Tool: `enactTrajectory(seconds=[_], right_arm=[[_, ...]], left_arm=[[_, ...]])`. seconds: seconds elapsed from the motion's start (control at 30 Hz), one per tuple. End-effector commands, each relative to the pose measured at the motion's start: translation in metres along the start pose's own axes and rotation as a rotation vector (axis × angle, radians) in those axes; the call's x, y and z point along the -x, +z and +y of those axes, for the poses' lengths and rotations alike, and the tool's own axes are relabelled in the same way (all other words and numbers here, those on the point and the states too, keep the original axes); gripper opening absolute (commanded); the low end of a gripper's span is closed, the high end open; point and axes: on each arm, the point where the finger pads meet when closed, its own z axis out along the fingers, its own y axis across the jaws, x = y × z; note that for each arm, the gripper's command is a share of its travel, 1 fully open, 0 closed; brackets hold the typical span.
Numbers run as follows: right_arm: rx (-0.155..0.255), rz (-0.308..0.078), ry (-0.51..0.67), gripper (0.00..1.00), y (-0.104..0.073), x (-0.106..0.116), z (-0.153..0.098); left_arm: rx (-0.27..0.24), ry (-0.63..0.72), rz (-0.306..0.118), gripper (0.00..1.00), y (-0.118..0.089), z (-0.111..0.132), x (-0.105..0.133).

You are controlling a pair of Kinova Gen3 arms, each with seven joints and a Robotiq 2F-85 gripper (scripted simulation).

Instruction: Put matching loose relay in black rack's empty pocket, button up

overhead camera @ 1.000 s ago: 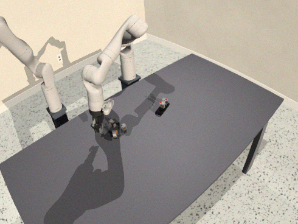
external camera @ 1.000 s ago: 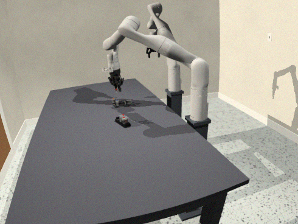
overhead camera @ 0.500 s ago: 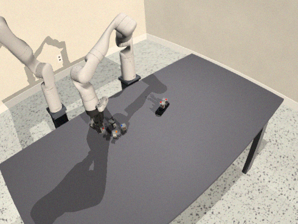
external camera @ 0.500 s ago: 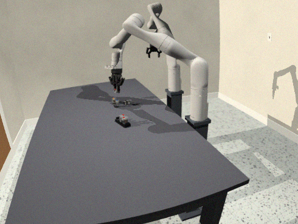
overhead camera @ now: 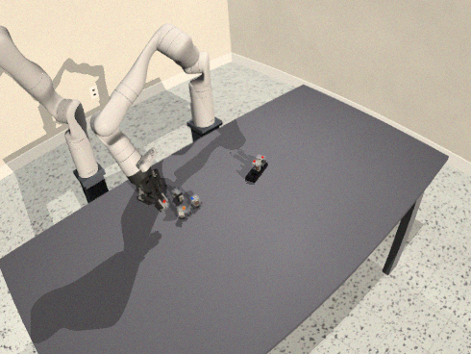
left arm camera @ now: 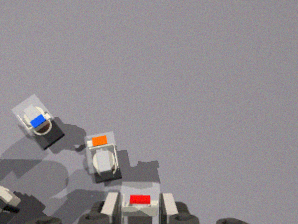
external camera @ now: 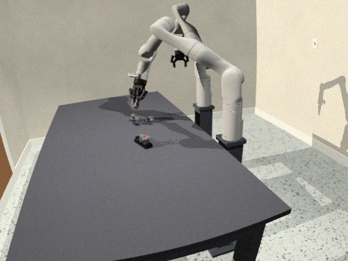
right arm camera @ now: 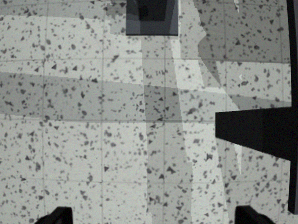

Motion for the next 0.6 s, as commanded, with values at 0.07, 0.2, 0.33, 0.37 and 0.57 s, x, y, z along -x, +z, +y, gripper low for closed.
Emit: enactTrajectory(seconds=[0.07,0.2,0.33,0.37,0.57], right_arm=[[0.0,-0.007,0.015,1.0,0.0012,0.0012,-0.0025],[0.0,-0.007,0.015,1.0,0.0012,0.0012,-0.0025],[0.0,-0.007,0.015,1.0,0.0012,0.0012,-0.0025],[0.0,-0.007,0.015,1.0,0.0012,0.0012,-0.0025],[0.0,-0.007,0.015,1.0,0.0012,0.0012,-0.0025]], left_arm=[[0.01,0.017,0.143,0.282,-0.006,0.0017,0.0141],[0.013,0.016,0.199,0.282,-0.0065,0.0019,0.0141],[0.016,0.016,0.315,0.282,-0.0067,0.0021,0.014],[0.017,0.015,0.345,0.282,-0.0071,0.0022,0.014],[0.023,0.014,0.508,0.282,-0.0082,0.0025,0.0142]])
